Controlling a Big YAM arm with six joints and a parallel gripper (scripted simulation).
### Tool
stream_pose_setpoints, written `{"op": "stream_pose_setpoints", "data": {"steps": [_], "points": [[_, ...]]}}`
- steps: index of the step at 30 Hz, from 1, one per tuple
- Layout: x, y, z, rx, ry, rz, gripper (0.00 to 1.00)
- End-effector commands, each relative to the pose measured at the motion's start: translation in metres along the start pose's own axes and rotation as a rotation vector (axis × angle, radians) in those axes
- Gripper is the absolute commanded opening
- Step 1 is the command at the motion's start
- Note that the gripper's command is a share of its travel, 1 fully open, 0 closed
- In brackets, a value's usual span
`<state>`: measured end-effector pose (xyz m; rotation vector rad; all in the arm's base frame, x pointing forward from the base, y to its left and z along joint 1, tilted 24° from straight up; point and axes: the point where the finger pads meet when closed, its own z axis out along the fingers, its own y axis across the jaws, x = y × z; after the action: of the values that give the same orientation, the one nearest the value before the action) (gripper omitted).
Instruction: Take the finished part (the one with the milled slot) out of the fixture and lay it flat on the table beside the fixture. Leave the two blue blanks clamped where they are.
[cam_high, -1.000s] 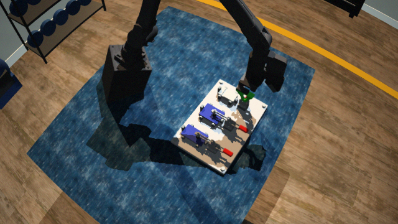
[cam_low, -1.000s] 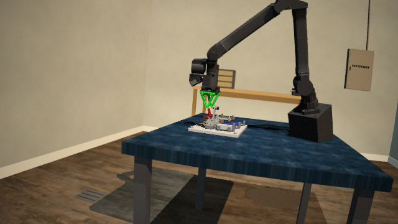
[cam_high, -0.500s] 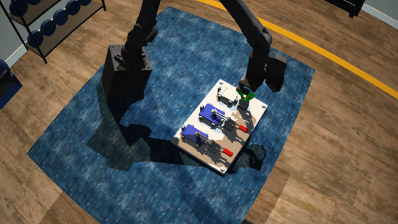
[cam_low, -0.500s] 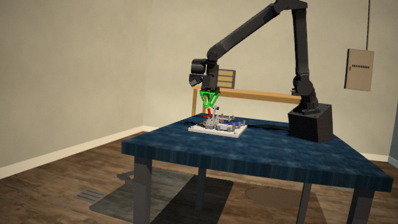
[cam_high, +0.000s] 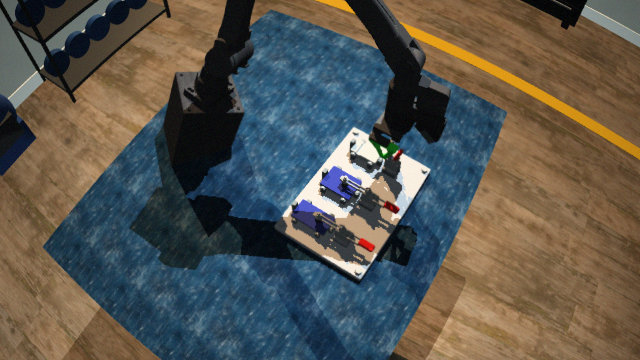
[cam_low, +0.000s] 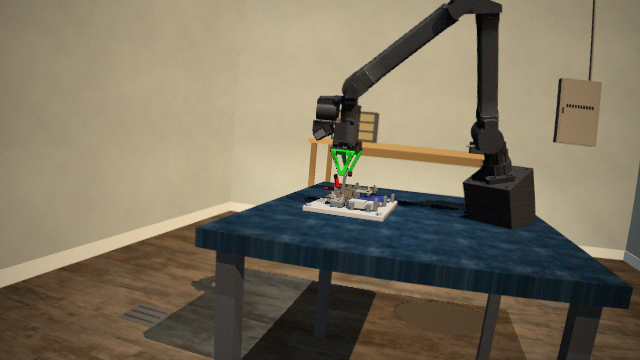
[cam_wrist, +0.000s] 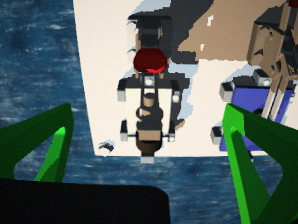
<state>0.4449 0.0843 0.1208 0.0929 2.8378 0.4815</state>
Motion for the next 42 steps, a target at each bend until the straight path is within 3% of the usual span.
{"op": "stream_pose_setpoints", "data": {"steps": [1, 17, 32, 36, 42], "points": [[0.007, 0.009, -0.010, -0.008, -0.037, -0.007, 0.92], [0.043, 0.009, -0.009, -0.009, -0.035, -0.006, 0.92], [0.046, 0.008, -0.008, -0.009, -0.036, -0.002, 0.92], [0.051, 0.005, 0.008, -0.002, -0.003, 0.004, 0.92], [0.051, 0.005, 0.021, -0.002, -0.003, 0.004, 0.92]]}}
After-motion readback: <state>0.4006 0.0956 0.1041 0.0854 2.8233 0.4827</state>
